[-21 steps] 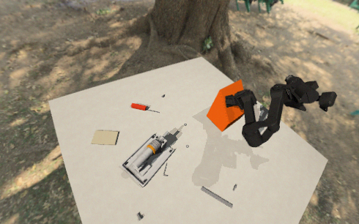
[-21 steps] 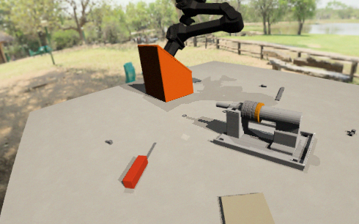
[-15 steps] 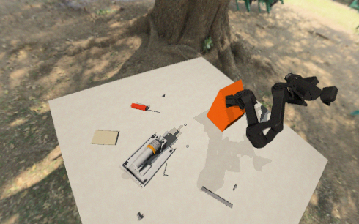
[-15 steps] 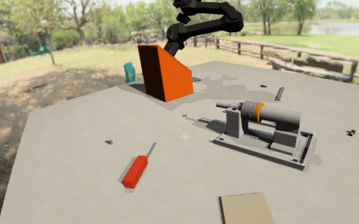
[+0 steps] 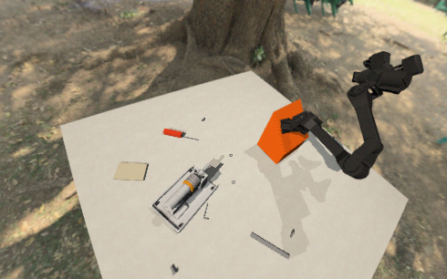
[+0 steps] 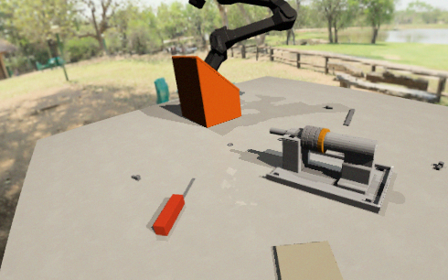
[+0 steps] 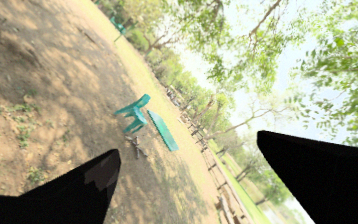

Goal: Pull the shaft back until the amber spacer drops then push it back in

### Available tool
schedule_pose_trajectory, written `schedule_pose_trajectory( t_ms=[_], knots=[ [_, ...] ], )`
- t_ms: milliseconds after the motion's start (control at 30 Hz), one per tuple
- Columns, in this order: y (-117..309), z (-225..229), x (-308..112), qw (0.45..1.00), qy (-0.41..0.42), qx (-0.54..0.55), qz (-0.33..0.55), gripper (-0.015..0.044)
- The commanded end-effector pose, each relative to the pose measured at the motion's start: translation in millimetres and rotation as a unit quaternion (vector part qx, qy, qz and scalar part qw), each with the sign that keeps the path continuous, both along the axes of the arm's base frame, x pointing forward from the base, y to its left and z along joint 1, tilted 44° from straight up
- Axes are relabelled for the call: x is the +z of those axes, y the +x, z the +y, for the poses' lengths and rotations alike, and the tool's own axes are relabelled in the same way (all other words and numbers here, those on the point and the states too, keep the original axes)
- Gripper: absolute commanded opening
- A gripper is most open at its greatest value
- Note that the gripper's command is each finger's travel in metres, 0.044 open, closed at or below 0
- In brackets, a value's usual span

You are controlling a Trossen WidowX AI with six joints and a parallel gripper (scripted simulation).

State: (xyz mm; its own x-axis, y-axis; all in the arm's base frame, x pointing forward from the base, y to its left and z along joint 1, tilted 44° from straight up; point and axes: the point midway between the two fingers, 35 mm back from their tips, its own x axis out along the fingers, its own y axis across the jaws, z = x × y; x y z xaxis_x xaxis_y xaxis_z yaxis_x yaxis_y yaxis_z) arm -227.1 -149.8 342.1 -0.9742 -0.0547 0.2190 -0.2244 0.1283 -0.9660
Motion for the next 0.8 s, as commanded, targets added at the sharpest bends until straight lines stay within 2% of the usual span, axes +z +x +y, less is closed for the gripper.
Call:
schedule_pose_trajectory(
  t_ms=[0, 233, 367, 767],
  knots=[
    [13.4, -62.3, -6.1, 0.993, 0.021, 0.113, -0.019, 0.0440],
    [63.9, -158.1, -33.3, 0.951, 0.063, 0.293, -0.070, 0.0440],
    [104.5, -197.8, -55.1, 0.918, 0.084, 0.373, -0.106, 0.0440],
    [200.7, -246.3, -103.4, 0.841, 0.124, 0.498, -0.169, 0.0440]
  ],
)
